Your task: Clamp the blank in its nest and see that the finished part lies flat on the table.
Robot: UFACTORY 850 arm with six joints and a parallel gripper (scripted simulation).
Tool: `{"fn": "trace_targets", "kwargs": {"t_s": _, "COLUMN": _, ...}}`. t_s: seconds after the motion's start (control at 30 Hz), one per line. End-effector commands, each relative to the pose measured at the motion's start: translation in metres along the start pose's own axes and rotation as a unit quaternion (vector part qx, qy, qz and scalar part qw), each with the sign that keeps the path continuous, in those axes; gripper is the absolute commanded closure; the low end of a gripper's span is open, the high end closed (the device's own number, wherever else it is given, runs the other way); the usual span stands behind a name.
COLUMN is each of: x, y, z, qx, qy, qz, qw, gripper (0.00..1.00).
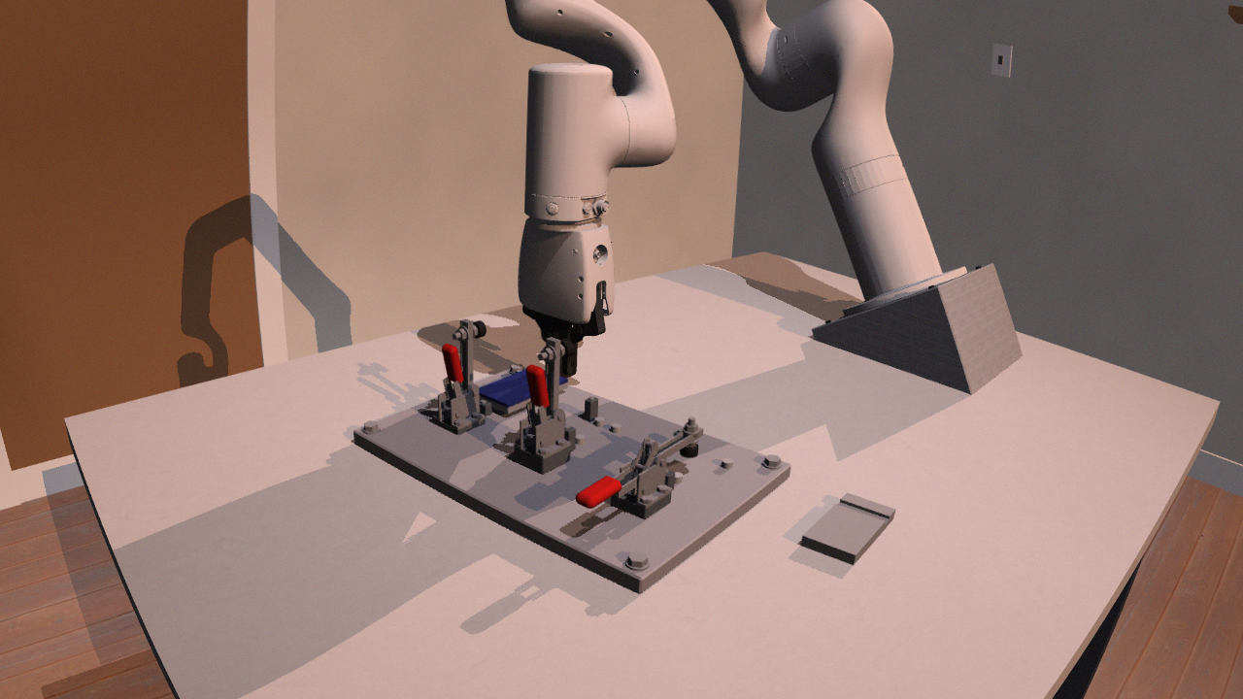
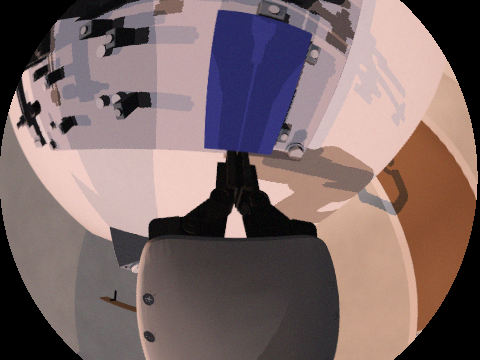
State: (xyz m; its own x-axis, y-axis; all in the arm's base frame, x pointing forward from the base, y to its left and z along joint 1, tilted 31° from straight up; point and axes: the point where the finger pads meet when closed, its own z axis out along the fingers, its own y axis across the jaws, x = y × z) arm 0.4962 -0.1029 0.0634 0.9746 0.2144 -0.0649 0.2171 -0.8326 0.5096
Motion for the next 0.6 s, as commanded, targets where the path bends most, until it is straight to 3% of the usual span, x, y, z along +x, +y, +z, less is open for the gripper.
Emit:
{"fn": "trace_targets", "kwargs": {"t_s": 0.0, "x": 0.0038, "y": 0.0002, "z": -0.0005, "qx": 0.000, "qy": 0.001, "qz": 0.000, "qw": 1.000, "gripper": 1.00}}
{"fn": "trace_targets", "kwargs": {"t_s": 0.57, "x": 0.0056, "y": 0.0002, "z": -0.0005, "qx": 0.000, "qy": 0.001, "qz": 0.000, "qw": 1.000, "gripper": 1.00}}
